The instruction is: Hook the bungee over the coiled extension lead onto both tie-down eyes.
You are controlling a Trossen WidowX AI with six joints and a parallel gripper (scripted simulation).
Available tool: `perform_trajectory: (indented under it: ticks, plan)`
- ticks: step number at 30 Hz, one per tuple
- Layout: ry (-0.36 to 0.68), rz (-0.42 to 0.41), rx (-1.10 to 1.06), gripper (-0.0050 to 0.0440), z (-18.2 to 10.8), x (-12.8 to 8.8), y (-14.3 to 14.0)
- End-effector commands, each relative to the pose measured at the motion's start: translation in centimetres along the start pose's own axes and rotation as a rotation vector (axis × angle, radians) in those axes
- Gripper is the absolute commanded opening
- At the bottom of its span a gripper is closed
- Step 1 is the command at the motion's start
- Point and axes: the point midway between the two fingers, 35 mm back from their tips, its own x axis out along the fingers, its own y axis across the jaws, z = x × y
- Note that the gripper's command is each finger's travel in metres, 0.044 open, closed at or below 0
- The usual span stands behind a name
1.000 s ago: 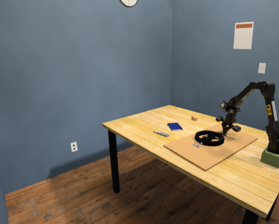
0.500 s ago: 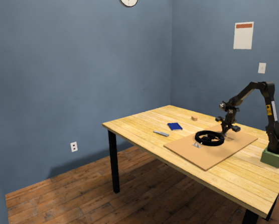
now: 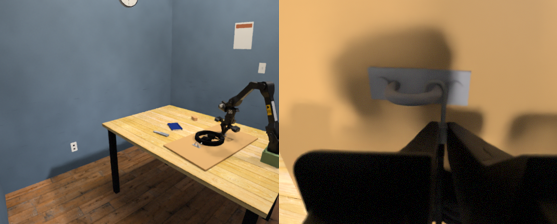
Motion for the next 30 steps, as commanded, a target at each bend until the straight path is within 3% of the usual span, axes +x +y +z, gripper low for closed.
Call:
perform_trajectory:
  ticks: [1, 5, 6, 11, 19, 24, 28, 30]
  plan:
    - [-0.016, 0.023, 0.001, -0.005, 0.4, -0.7, 0.5]
    - [-0.005, 0.026, -0.001, -0.005, 0.1, -0.7, 0.6]
    - [-0.005, 0.026, -0.001, 0.0024, 0.1, -0.7, 0.6]
    - [-0.005, 0.026, -0.001, 0.0144, 0.1, -0.7, 0.6]
    - [-0.005, 0.026, -0.001, 0.015, 0.1, -0.7, 0.6]
    - [-0.007, 0.189, -0.072, 0.015, -0.7, -4.6, 4.3]
    - [-0.028, 0.149, -0.056, 0.015, -0.7, -8.2, 5.4]
    - [-0.028, 0.149, -0.056, 0.015, -0.7, -8.2, 5.4]
